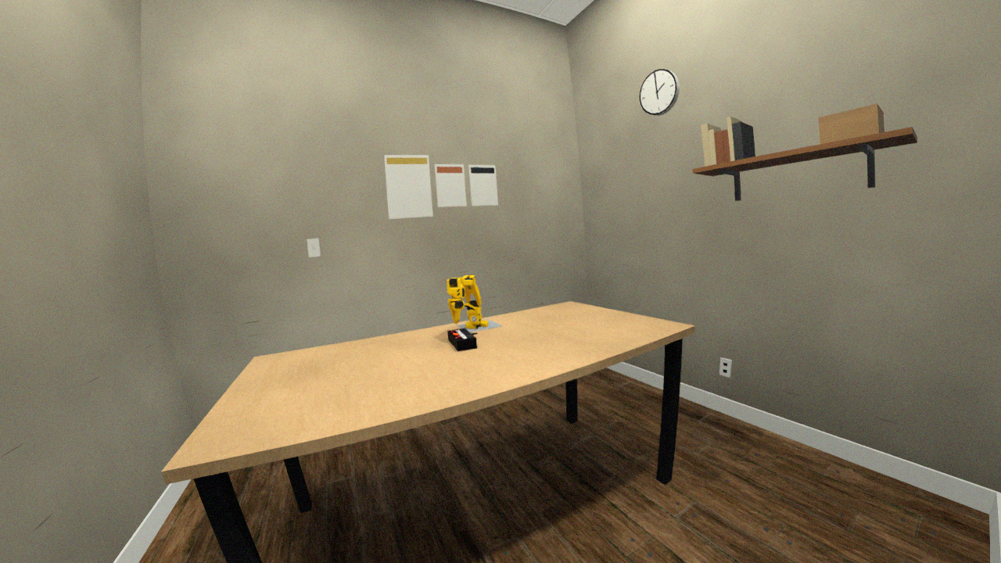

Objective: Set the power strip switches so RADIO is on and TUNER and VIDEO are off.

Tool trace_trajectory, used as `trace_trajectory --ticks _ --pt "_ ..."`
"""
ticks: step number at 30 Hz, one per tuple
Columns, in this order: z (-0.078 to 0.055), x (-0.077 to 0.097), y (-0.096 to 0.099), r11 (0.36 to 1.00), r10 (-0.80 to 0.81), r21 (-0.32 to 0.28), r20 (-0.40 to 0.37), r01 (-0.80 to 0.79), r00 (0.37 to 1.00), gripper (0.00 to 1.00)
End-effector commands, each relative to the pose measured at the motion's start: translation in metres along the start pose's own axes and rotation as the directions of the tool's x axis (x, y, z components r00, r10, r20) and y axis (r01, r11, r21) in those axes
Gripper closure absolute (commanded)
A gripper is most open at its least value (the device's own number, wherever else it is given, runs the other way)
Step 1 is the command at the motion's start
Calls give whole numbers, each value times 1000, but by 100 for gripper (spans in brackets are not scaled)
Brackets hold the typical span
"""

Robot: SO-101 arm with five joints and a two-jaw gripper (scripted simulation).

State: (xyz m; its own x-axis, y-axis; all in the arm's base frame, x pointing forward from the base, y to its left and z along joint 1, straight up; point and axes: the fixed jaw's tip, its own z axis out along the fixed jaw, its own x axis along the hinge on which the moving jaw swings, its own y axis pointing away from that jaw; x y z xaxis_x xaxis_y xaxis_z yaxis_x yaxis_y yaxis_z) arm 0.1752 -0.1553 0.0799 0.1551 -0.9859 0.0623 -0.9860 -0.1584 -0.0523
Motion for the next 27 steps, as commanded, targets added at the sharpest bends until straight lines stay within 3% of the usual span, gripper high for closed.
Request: trace_trajectory --ticks 1,14,27 --pt "2 6 3 996 -94 -4 5 94 996 100" --pt "4 23 12 911 -413 -6 -3 413 911 100" --pt "8 44 25 653 -757 -17 -8 757 653 100"
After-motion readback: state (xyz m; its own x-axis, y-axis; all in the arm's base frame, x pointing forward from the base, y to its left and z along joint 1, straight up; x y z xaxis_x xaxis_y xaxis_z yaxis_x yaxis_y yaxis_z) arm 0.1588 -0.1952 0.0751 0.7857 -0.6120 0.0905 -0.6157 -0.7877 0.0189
